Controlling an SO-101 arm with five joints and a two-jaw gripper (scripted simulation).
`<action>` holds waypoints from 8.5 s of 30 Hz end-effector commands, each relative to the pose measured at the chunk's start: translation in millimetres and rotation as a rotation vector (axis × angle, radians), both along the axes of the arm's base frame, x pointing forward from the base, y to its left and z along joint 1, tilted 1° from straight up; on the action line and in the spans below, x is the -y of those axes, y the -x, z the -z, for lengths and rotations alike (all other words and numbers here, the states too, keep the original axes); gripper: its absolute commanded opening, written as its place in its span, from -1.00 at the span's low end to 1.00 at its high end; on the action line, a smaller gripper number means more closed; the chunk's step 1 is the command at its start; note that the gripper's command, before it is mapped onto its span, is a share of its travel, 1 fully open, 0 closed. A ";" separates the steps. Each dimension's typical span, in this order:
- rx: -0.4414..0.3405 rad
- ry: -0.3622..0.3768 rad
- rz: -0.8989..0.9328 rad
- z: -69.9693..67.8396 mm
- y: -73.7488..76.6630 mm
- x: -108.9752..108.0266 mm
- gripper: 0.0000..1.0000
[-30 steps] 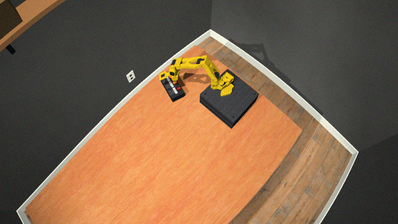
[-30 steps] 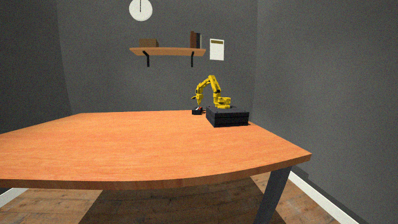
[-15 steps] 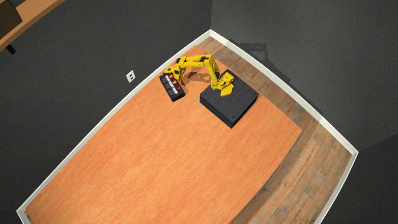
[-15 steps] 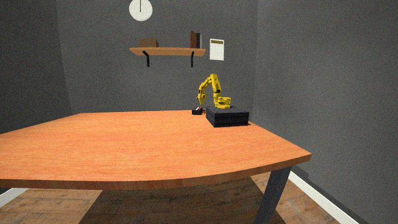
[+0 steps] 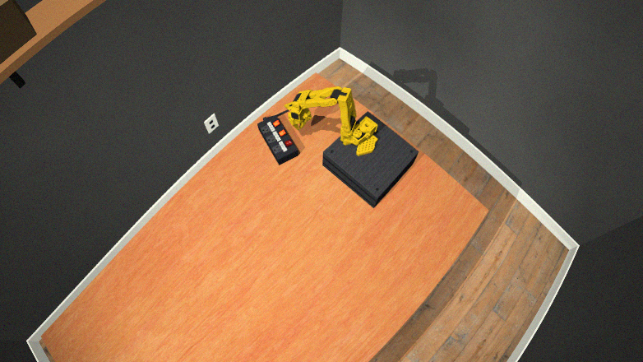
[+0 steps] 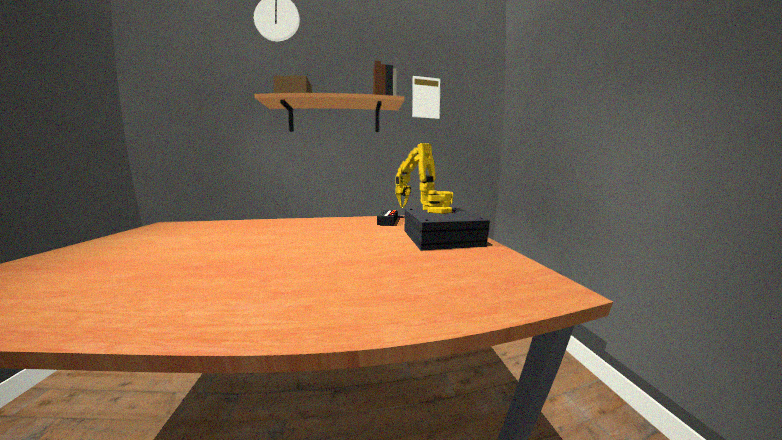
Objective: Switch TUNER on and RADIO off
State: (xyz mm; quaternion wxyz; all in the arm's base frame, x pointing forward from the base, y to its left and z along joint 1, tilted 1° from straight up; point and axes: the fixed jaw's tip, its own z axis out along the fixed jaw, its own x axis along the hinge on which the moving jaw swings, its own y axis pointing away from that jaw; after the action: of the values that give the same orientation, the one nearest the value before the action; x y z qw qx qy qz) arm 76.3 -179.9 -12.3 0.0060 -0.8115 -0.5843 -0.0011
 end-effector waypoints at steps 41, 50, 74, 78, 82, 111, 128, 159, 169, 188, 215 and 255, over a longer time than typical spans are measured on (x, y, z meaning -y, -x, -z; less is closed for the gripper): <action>-0.003 0.004 0.582 4.1 24.1 -19.5 -1.00; -0.003 0.004 0.576 4.2 22.9 -18.7 -1.00; -0.002 0.005 0.279 14.1 -53.3 4.4 -1.00; -0.002 0.005 0.273 14.5 -55.0 4.4 -1.00; -0.002 0.005 0.273 14.5 -55.0 4.4 -1.00; -0.002 0.005 0.256 17.2 -57.3 0.9 -1.00; -0.002 0.005 0.255 19.6 -56.6 -0.2 -1.00; -0.002 0.005 0.255 27.4 -56.5 -0.3 -1.00; -0.002 0.005 0.255 28.8 -56.4 -0.5 -1.00; -0.002 0.005 0.256 38.8 -54.8 -2.5 -1.00; -0.002 0.005 0.260 45.5 -52.0 -4.9 -1.00; -0.002 0.005 0.266 52.4 -48.4 -7.6 -1.00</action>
State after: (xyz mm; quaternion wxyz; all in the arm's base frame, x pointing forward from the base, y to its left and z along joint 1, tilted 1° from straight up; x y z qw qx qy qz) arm 134.7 -184.7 -44.1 -0.0360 -0.8780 -0.4772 -0.0052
